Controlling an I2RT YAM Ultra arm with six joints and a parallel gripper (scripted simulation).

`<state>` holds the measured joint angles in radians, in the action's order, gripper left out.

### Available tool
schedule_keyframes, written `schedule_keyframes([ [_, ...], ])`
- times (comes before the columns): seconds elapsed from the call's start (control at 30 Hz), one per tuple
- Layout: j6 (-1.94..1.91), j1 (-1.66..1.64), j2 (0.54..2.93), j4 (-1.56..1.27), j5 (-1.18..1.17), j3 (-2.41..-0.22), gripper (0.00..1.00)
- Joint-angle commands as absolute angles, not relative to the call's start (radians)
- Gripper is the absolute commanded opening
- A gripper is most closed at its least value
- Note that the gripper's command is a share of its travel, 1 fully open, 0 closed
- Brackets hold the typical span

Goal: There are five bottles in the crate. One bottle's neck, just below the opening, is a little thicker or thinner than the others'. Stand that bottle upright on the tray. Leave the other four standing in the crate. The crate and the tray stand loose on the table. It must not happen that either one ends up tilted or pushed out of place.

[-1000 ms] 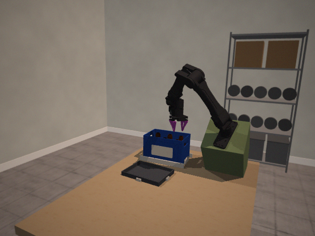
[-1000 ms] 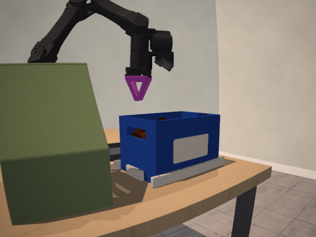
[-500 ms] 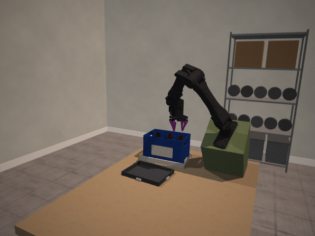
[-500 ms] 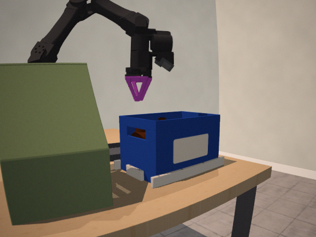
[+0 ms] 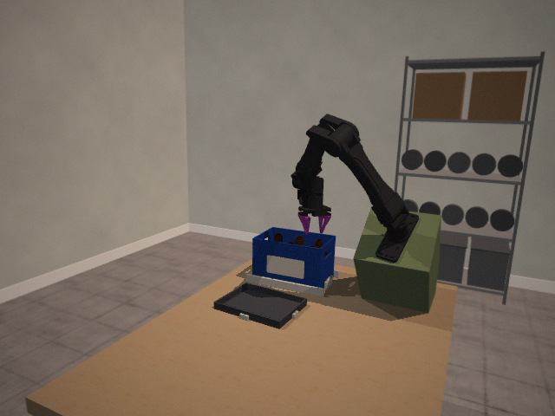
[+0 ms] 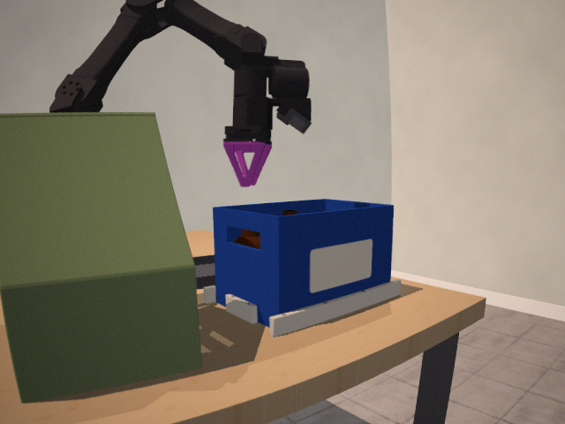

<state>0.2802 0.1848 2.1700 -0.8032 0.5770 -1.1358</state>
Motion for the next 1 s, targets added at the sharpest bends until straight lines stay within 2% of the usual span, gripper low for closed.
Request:
schedule_keyframes([
  [0.0,0.299,0.193,2.170,-0.768,0.581,-1.127,0.61],
  [0.97,0.359,0.144,2.221,-0.645,0.591,-1.071,0.61],
])
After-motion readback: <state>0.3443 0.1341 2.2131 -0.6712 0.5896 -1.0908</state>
